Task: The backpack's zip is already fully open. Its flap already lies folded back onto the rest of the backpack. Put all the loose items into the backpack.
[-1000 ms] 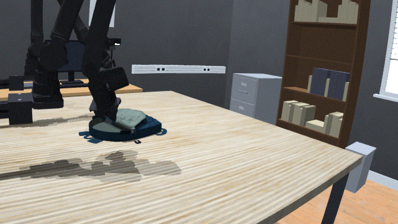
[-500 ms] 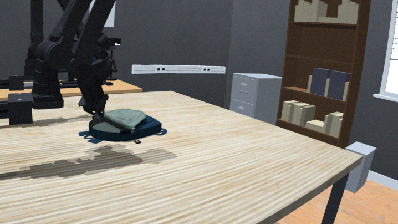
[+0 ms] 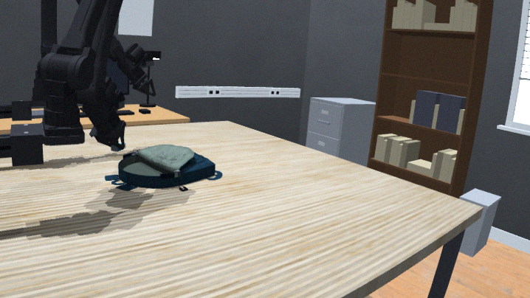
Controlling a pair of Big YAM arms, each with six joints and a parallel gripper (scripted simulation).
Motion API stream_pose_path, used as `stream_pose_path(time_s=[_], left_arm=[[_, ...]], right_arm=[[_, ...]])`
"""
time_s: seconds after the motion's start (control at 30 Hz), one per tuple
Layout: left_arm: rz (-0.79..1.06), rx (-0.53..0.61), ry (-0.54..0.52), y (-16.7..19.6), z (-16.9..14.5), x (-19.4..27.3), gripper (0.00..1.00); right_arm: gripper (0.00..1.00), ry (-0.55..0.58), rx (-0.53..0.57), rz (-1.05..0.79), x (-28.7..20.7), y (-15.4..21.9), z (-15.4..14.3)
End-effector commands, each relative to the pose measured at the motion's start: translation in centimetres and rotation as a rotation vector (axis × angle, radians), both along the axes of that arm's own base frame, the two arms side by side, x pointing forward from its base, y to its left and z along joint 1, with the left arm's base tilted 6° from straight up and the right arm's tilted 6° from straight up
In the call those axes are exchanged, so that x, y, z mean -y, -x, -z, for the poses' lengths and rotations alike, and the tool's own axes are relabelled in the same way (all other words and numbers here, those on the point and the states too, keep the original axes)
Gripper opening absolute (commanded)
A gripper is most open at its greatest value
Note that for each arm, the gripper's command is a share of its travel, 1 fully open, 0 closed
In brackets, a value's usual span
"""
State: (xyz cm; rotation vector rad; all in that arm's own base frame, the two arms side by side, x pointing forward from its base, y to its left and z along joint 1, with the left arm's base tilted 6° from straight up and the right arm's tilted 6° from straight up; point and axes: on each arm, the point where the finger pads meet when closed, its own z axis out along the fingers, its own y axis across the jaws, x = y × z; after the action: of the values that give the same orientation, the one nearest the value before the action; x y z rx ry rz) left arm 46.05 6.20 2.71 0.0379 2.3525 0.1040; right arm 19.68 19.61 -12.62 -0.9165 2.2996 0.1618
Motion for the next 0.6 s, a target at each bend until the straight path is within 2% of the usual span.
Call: stream_pose_path(time_s=[0.0,0.37,0.43,0.57], left_arm=[[0.005,0.033,-0.005,-1.2,-1.2,0.0,0.90],[0.005,0.033,-0.005,-1.2,-1.2,0.0,0.90],[0.005,0.033,-0.005,-1.2,-1.2,0.0,0.90],[0.005,0.033,-0.005,-1.2,-1.2,0.0,0.90]], right_arm=[[0.20,-0.039,0.002,0.164,-5.1,1.0,0.1],[0.20,-0.040,0.002,0.164,-5.3,1.2,0.2],[0.20,-0.002,-0.011,0.176,-3.9,1.4,1.6],[0.20,-0.028,-0.005,0.186,-4.0,1.0,2.4]])
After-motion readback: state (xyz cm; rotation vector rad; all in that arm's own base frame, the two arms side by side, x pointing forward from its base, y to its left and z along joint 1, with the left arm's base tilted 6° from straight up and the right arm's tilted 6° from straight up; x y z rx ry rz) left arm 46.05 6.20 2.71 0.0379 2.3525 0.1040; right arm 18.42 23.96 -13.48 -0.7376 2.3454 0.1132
